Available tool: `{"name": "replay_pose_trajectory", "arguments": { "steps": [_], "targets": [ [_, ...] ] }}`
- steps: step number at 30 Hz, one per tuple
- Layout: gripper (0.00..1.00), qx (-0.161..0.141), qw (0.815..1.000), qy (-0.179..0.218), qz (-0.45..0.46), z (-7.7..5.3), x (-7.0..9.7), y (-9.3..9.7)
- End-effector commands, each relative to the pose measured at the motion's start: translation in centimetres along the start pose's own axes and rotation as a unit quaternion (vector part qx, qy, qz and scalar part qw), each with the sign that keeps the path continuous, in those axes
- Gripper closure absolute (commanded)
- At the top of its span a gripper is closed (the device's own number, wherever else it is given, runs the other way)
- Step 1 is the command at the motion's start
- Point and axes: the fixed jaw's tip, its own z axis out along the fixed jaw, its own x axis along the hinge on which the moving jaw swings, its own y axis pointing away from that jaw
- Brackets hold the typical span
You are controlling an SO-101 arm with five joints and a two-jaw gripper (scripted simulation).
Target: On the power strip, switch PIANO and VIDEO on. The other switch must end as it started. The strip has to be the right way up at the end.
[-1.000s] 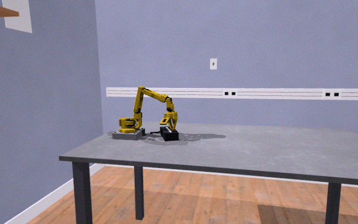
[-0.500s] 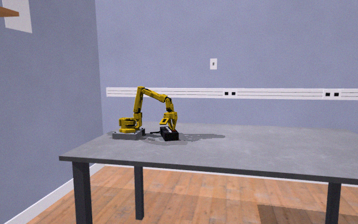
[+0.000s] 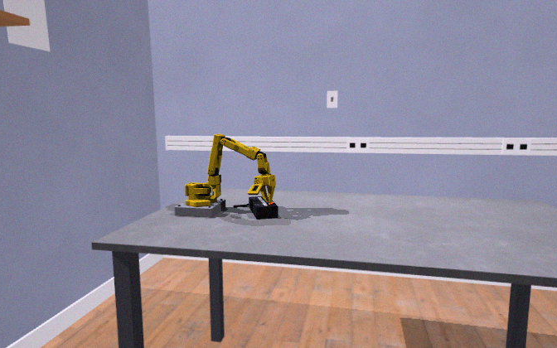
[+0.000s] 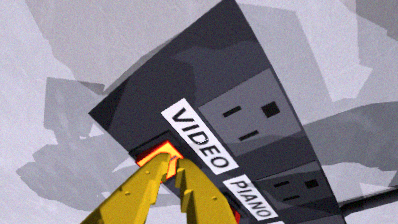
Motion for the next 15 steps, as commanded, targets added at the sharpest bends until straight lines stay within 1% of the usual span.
{"name": "replay_pose_trajectory", "arguments": {
  "steps": [1,9,15],
  "targets": [
    [1.0,0.056,0.998,-0.022,0.002,2.34,-1.01,-1.93],
    [1.0,0.056,0.998,-0.022,0.002,2.28,-0.99,-1.88],
    [1.0,0.056,0.998,-0.022,0.001,1.59,-0.77,-1.39]
  ]
}}
